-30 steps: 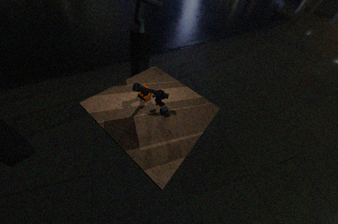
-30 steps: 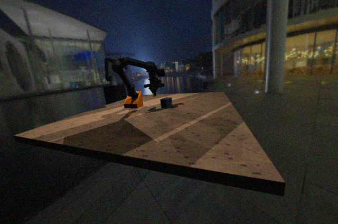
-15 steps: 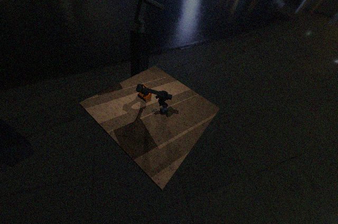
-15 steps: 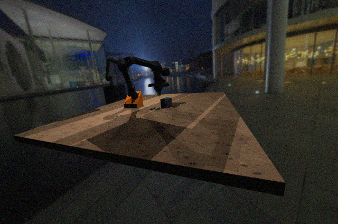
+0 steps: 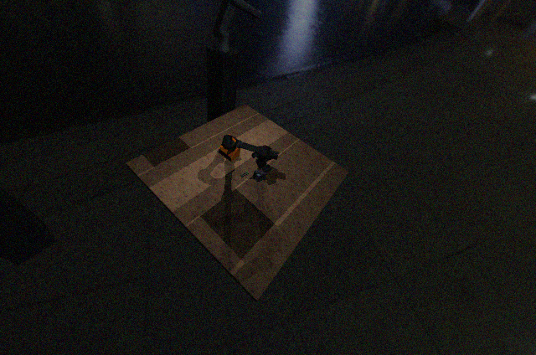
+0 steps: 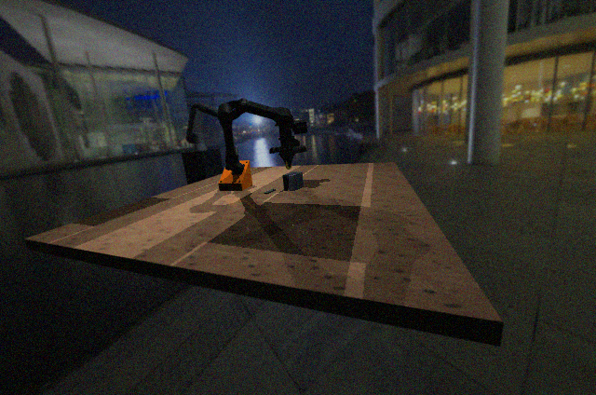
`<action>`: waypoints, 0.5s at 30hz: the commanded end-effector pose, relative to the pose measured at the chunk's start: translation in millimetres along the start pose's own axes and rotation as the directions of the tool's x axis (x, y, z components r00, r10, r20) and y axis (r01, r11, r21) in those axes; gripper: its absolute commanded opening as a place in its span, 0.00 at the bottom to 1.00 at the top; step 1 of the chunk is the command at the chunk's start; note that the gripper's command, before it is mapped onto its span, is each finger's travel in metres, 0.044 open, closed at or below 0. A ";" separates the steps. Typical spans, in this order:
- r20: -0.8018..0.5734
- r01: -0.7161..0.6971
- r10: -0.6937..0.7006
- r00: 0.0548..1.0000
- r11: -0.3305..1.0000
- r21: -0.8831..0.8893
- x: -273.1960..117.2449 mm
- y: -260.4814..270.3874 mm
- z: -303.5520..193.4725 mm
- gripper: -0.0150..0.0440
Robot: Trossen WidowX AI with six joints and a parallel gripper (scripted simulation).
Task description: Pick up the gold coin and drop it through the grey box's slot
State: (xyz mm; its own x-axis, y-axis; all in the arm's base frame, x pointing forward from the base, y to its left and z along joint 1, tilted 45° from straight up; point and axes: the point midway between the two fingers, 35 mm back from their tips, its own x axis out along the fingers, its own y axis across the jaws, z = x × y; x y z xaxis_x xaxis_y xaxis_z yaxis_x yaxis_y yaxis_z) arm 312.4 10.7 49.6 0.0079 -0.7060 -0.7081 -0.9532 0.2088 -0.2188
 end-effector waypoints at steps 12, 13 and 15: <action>0.001 0.000 0.000 1.000 1.000 0.001 1.5 -5.8 7.3 0.25; 0.001 0.000 0.000 1.000 1.000 0.001 1.5 -5.8 7.3 0.25; 0.001 0.000 0.000 1.000 1.000 0.001 1.5 -5.8 7.3 0.25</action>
State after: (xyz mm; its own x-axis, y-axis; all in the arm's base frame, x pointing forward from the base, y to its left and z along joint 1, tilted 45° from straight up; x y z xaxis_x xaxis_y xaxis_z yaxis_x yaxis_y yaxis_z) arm 320.3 13.4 43.4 0.0060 -0.7066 -0.7076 -0.9534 0.2094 -0.2171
